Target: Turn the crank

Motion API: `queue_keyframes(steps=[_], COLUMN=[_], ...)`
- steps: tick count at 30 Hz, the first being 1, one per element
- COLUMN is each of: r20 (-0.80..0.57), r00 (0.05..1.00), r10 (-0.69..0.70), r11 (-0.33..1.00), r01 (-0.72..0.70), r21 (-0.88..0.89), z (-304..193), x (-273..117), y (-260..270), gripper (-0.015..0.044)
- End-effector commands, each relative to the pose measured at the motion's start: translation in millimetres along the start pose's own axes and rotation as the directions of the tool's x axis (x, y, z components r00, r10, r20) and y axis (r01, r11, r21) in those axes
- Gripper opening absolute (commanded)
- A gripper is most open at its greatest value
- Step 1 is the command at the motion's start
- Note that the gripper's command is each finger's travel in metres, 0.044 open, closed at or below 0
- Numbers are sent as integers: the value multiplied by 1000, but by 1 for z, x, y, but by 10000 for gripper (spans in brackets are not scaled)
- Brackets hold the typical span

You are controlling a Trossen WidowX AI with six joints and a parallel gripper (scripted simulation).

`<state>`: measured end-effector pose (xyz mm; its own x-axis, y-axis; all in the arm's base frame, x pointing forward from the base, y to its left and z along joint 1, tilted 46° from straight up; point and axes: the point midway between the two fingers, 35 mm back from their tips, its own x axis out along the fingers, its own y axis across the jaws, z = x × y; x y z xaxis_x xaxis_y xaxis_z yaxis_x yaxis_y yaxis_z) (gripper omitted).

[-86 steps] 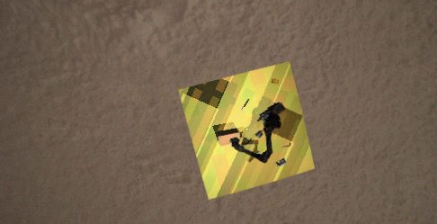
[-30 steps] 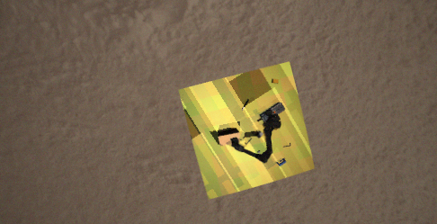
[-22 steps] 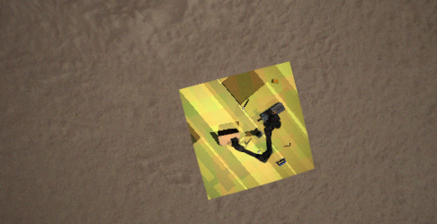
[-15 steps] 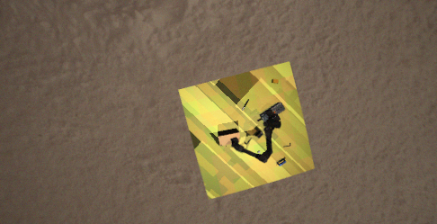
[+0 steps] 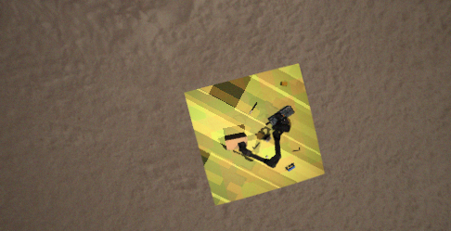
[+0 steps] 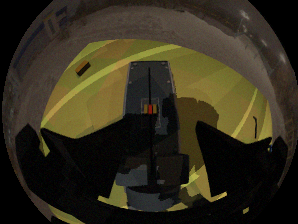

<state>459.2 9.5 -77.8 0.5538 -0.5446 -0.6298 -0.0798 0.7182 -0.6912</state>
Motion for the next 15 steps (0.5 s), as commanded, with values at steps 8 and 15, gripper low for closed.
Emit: queue_keyframes(steps=[8, 15], r20=[0, 0], r00=[1000, 1000], r10=[0, 0], r11=[1000, 1000], r01=[0, 0], r21=[0, 0], z=[0, 0], x=[0, 0], y=[0, 0], gripper=[46, 0])
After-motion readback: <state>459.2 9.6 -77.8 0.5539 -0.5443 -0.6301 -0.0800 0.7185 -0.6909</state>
